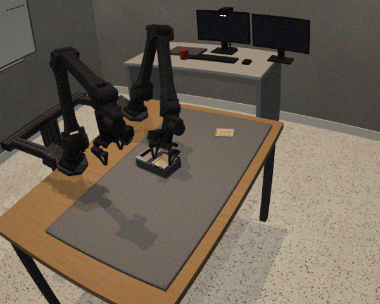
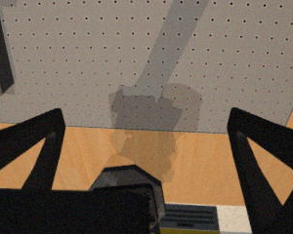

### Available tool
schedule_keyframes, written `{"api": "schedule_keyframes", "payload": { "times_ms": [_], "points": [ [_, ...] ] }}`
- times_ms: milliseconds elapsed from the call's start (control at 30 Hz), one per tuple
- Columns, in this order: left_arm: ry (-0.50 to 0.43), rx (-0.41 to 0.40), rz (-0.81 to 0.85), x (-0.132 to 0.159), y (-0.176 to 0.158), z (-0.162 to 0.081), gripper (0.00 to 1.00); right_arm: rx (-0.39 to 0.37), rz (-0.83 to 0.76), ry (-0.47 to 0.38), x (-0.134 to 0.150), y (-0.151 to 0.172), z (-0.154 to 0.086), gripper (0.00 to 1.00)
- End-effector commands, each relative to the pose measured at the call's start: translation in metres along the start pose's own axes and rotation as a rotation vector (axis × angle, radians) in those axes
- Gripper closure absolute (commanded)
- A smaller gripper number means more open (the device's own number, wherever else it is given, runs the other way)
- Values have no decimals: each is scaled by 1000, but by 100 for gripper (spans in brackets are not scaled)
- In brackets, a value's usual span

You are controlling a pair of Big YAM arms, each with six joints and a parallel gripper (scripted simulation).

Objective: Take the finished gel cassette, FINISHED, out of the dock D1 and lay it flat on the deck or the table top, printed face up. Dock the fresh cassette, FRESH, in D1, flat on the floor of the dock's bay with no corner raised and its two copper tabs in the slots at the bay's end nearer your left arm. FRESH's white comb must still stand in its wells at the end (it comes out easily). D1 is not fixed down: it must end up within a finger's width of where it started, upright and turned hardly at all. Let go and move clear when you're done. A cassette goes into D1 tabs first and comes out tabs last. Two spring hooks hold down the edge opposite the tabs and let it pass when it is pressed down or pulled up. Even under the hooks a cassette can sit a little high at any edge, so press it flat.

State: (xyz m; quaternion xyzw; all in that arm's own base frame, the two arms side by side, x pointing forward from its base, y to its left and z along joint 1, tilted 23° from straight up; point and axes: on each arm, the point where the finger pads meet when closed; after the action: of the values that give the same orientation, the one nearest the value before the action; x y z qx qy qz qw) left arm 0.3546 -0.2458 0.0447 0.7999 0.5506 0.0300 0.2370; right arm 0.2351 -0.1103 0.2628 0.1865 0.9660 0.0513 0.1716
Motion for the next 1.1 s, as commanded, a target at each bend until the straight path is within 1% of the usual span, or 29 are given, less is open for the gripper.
{"api": "schedule_keyframes", "payload": {
  "times_ms": [0, 200, 1067],
  "points": [
    [-2, -17, 3, -1, 5, -9, 2, 9, 10, -47, -19, 0, -24, 0],
    [-5, -26, 5, -2, 7, -13, 2, 9, 10, -47, -19, 0, -24, 0],
    [-6, -30, 6, -2, 8, -17, 2, 9, 10, -47, -19, 0, -24, 0]
  ]
}}
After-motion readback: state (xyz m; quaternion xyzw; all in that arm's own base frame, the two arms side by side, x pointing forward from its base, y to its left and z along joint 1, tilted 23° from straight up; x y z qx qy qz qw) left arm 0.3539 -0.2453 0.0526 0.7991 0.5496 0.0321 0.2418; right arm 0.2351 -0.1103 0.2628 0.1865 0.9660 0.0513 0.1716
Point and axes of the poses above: on each arm, the point where the finger pads meet when closed, its own z axis out along the fingers, its own y axis across the jaws, x = y × z, and after that the axes turned 11 degrees about z, right-handed
